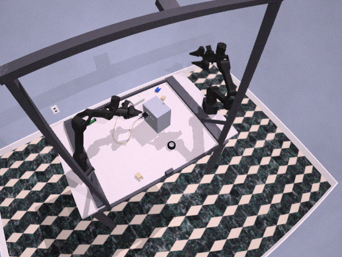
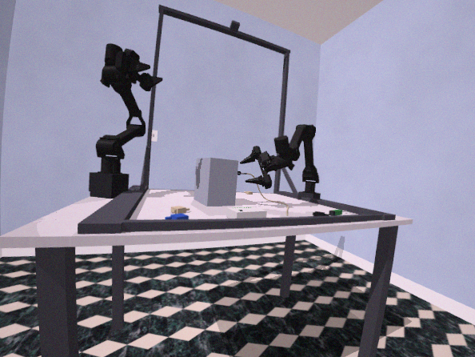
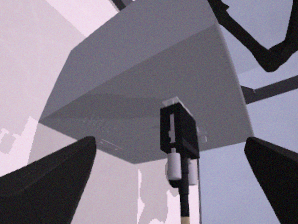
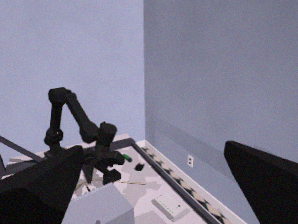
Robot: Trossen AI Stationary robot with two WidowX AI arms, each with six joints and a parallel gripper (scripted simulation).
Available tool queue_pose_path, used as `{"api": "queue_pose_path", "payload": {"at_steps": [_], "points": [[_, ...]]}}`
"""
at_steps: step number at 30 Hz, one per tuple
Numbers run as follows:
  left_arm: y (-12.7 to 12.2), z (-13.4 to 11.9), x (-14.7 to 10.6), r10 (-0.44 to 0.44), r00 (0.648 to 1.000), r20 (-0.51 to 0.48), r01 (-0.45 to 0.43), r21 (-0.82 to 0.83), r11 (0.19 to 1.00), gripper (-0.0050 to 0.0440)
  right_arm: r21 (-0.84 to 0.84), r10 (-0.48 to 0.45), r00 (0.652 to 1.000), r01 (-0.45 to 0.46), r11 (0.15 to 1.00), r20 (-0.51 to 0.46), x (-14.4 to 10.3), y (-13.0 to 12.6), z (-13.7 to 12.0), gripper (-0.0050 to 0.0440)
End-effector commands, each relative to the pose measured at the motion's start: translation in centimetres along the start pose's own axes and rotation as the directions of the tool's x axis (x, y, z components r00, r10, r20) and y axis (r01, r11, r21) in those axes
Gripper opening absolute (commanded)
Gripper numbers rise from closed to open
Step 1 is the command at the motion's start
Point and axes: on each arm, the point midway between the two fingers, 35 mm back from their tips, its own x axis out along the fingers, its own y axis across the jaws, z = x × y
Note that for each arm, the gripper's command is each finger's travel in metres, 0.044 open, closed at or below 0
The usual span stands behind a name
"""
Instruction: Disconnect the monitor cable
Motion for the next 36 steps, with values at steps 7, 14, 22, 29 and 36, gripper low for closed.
{"api": "queue_pose_path", "payload": {"at_steps": [7, 14, 22, 29, 36], "points": [[-3.6, 3.8, -1.1, -0.017, 1.0, 0.022, 0.017, 0.039, 0.999, 0.044, -0.004, 0.003, 1.0, -0.003, 1.0, 0.001, 0.0, 0.1, 0.3, 0.044], [-10.1, 7.4, -3.7, -0.022, 0.999, 0.028, 0.021, 0.047, 0.999, 0.044, -0.004, 0.003, 1.0, -0.003, 1.0, 0.001, 0.0, 0.1, 0.3, 0.044], [-13.7, 8.5, -5.7, -0.018, 1.0, 0.022, 0.017, 0.04, 0.999, 0.044, -0.004, 0.003, 1.0, -0.003, 1.0, 0.001, 0.0, 0.1, 0.3, 0.044], [-11.7, 7.9, -5.0, -0.05, 0.999, 0.015, 0.047, 0.177, 0.983, 0.044, -0.004, 0.003, 1.0, -0.003, 1.0, 0.001, 0.0, 0.1, 0.3, 0.044], [-4.9, 4.0, -3.9, -0.142, 0.989, -0.026, 0.132, 0.572, 0.81, 0.044, -0.004, 0.003, 1.0, -0.003, 1.0, 0.001, 0.0, 0.1, 0.3, 0.044]]}}
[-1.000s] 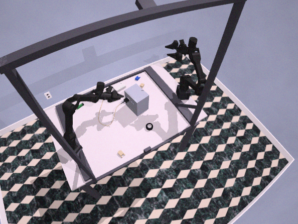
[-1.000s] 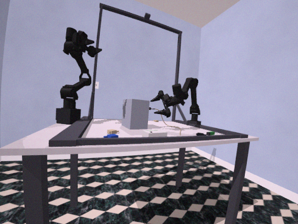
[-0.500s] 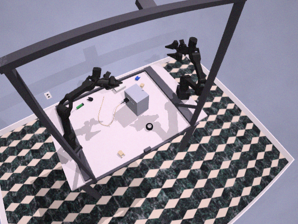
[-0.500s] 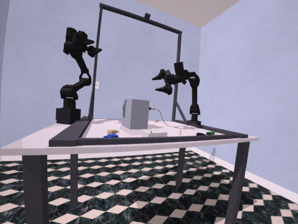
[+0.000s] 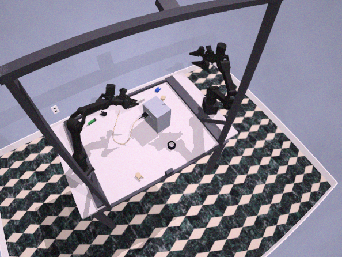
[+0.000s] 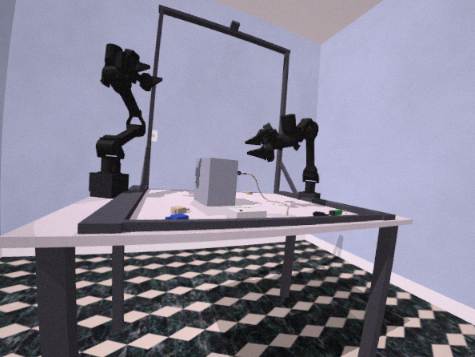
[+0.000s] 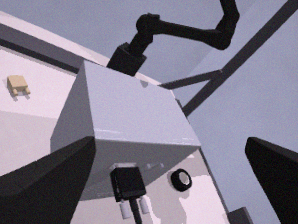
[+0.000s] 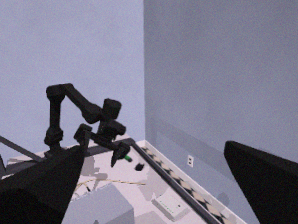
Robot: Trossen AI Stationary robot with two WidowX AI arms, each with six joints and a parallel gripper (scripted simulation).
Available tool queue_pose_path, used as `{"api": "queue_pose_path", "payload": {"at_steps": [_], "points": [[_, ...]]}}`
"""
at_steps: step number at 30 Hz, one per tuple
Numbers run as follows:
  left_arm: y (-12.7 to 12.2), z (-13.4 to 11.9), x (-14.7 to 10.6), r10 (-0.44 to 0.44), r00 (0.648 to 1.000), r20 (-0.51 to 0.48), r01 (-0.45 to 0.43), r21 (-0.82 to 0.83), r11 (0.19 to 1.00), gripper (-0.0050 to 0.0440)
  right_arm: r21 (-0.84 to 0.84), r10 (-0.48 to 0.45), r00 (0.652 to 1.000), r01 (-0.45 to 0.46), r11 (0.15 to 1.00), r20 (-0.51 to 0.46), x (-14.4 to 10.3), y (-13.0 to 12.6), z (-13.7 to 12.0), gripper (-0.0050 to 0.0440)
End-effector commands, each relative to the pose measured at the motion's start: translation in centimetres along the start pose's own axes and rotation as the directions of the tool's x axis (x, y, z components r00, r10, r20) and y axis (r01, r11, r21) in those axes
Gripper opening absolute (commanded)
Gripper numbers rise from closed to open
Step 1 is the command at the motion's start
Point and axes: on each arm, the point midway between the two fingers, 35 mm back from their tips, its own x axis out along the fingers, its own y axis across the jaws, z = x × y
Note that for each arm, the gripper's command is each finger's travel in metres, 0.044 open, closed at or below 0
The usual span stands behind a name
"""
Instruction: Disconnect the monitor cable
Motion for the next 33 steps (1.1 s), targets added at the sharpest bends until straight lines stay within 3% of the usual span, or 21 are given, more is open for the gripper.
{"api": "queue_pose_path", "payload": {"at_steps": [1, 5, 7, 12, 33], "points": [[1.7, -3.3, -0.3, -0.045, 0.999, 0.002, 0.043, 0.195, 0.98, 0.044, -0.004, 0.003, 1.0, -0.003, 1.0, 0.001, 0.0, 0.1, 0.3, 0.044], [2.6, -5.9, -0.7, -0.088, 0.996, 0.013, 0.076, 0.383, 0.921, 0.044, -0.004, 0.003, 1.0, -0.003, 1.0, 0.001, 0.0, 0.1, 0.3, 0.044], [2.6, -5.9, -0.7, -0.088, 0.996, 0.013, 0.076, 0.383, 0.921, 0.044, -0.004, 0.003, 1.0, -0.003, 1.0, 0.001, 0.0, 0.1, 0.3, 0.044], [3.2, -9.1, -1.5, -0.142, 0.99, 0.028, 0.096, 0.603, 0.792, 0.044, -0.004, 0.003, 1.0, -0.003, 1.0, 0.001, 0.0, 0.1, 0.3, 0.044], [3.2, -9.5, -1.6, -0.146, 0.989, 0.028, 0.097, 0.621, 0.778, 0.044, -0.004, 0.003, 1.0, -0.003, 1.0, 0.001, 0.0, 0.1, 0.3, 0.044]]}}
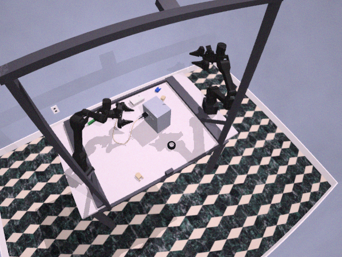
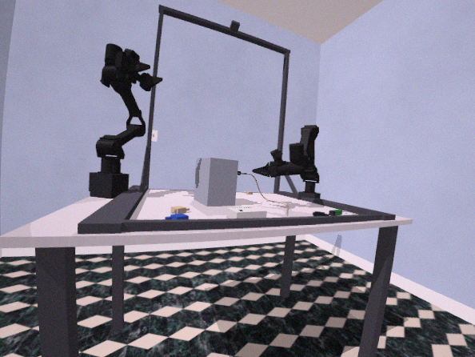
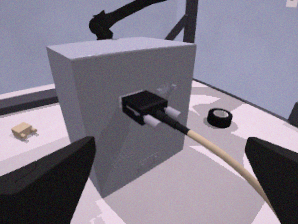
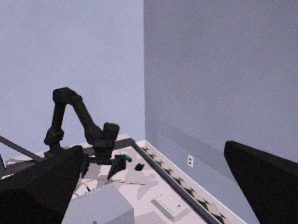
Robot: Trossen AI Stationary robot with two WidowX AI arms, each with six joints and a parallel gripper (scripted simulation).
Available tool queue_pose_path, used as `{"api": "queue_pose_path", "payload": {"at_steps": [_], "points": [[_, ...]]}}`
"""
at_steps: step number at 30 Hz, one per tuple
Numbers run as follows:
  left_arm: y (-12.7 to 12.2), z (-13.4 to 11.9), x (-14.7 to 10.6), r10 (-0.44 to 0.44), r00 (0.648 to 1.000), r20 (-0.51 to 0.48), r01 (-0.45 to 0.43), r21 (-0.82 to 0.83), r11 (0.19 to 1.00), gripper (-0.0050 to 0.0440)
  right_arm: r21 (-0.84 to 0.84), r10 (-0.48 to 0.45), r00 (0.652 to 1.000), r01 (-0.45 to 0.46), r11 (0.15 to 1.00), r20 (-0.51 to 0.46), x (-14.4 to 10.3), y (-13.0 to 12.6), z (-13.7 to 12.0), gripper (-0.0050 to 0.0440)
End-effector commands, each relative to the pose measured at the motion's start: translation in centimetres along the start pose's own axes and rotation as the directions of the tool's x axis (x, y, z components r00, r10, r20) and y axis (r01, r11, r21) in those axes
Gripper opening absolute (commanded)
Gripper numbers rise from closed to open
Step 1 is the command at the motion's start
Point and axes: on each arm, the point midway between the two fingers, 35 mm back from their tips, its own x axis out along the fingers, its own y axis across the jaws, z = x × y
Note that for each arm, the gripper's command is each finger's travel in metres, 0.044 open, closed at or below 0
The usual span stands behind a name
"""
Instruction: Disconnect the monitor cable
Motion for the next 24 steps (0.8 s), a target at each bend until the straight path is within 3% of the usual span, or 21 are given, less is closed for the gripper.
{"api": "queue_pose_path", "payload": {"at_steps": [1, 8, 13, 18, 24], "points": [[0.1, 0.8, -0.1, 0.001, 1.0, 0.01, -0.002, 0.028, 1.0, 0.044, -0.004, 0.003, 1.0, -0.003, 1.0, 0.001, 0.0, 0.1, 0.3, 0.044], [0.3, 0.9, 0.2, 0.011, 1.0, 0.001, -0.011, 0.018, 1.0, 0.044, -0.004, 0.003, 1.0, -0.003, 1.0, 0.001, 0.0, 0.1, 0.3, 0.044], [1.8, 1.7, 2.1, 0.081, 0.994, -0.073, -0.085, -0.051, 0.995, 0.044, -0.004, 0.003, 1.0, -0.003, 1.0, 0.001, 0.0, 0.1, 0.3, 0.044], [3.7, 3.4, 5.1, 0.198, 0.959, -0.205, -0.225, -0.117, 0.967, 0.044, -0.004, 0.003, 1.0, -0.003, 1.0, 0.001, 0.0, 0.1, 0.3, 0.044], [4.2, 4.7, 6.9, 0.273, 0.905, -0.325, -0.335, -0.152, 0.93, 0.044, -0.004, 0.003, 1.0, -0.003, 1.0, 0.001, 0.0, 0.1, 0.3, 0.044]]}}
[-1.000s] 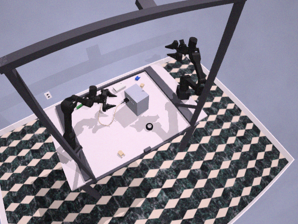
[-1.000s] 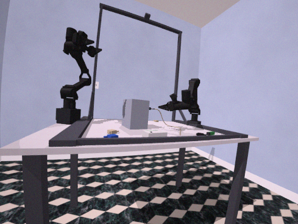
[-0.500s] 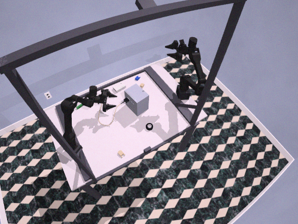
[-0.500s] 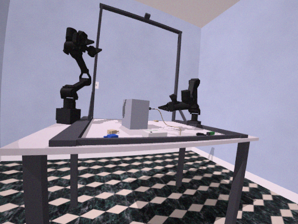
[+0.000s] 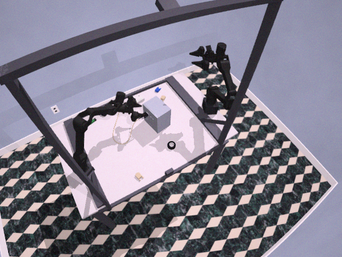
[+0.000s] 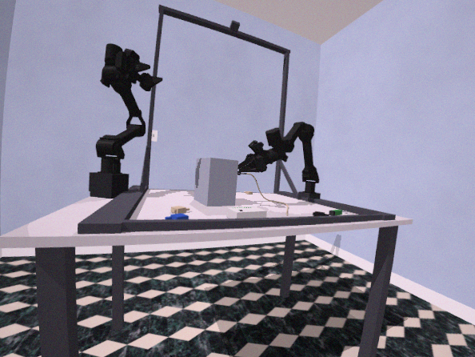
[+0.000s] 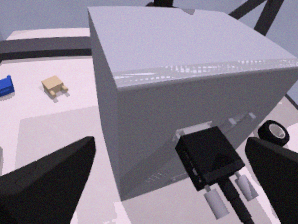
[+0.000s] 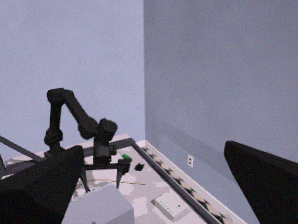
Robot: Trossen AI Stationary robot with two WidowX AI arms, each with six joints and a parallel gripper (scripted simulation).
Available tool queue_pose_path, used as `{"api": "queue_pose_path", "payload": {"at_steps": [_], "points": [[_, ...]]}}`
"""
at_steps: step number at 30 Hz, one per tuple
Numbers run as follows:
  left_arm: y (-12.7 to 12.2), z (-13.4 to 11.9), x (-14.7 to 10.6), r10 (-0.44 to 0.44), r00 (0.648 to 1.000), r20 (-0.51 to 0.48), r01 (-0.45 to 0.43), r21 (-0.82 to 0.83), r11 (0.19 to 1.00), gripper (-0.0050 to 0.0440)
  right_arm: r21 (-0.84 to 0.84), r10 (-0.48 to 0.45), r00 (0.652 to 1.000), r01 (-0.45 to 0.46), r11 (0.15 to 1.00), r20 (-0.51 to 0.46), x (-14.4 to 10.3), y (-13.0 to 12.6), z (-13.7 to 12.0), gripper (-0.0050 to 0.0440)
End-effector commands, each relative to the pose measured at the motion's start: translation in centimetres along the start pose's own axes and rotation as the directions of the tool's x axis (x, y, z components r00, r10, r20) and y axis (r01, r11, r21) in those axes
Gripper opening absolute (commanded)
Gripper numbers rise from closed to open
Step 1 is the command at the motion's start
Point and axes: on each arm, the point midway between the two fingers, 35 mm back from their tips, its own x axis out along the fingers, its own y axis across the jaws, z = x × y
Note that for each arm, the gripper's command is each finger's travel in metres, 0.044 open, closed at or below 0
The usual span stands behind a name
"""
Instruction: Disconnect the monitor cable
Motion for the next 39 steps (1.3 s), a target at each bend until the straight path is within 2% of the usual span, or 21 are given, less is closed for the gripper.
{"api": "queue_pose_path", "payload": {"at_steps": [1, 2, 4, 9, 16, 18, 23, 39], "points": [[-0.1, 2.6, -0.3, 0.052, 0.999, -0.01, -0.052, -0.004, 0.999, 0.044, -0.004, 0.003, 1.0, -0.003, 1.0, 0.001, 0.0, 0.1, 0.3, 0.044], [-0.4, 2.2, -0.1, 0.063, 0.996, -0.064, -0.065, -0.036, 0.997, 0.044, -0.004, 0.003, 1.0, -0.003, 1.0, 0.001, 0.0, 0.1, 0.3, 0.044], [-0.8, 3.6, 0.3, 0.12, 0.987, -0.107, -0.126, -0.051, 0.991, 0.044, -0.004, 0.003, 1.0, -0.003, 1.0, 0.001, 0.0, 0.1, 0.3, 0.044], [-1.9, 4.6, 0.4, 0.196, 0.954, -0.227, -0.219, -0.082, 0.972, 0.044, -0.004, 0.003, 1.0, -0.003, 1.0, 0.001, 0.0, 0.1, 0.3, 0.044], [-3.9, 5.2, -0.8, 0.286, 0.874, -0.392, -0.342, -0.077, 0.937, 0.044, -0.004, 0.003, 1.0, -0.003, 1.0, 0.001, 0.0, 0.1, 0.3, 0.044], [-3.9, 5.2, -0.8, 0.286, 0.874, -0.392, -0.342, -0.077, 0.937, 0.044, -0.004, 0.003, 1.0, -0.003, 1.0, 0.001, 0.0, 0.1, 0.3, 0.044], [-4.6, 5.6, -1.5, 0.322, 0.841, -0.434, -0.384, -0.061, 0.921, 0.044, -0.004, 0.003, 1.0, -0.003, 1.0, 0.001, 0.0, 0.1, 0.3, 0.044], [-4.4, 4.2, -0.6, 0.323, 0.84, -0.435, -0.385, -0.06, 0.921, 0.044, -0.004, 0.003, 1.0, -0.003, 1.0, 0.001, 0.0, 0.1, 0.3, 0.044]]}}
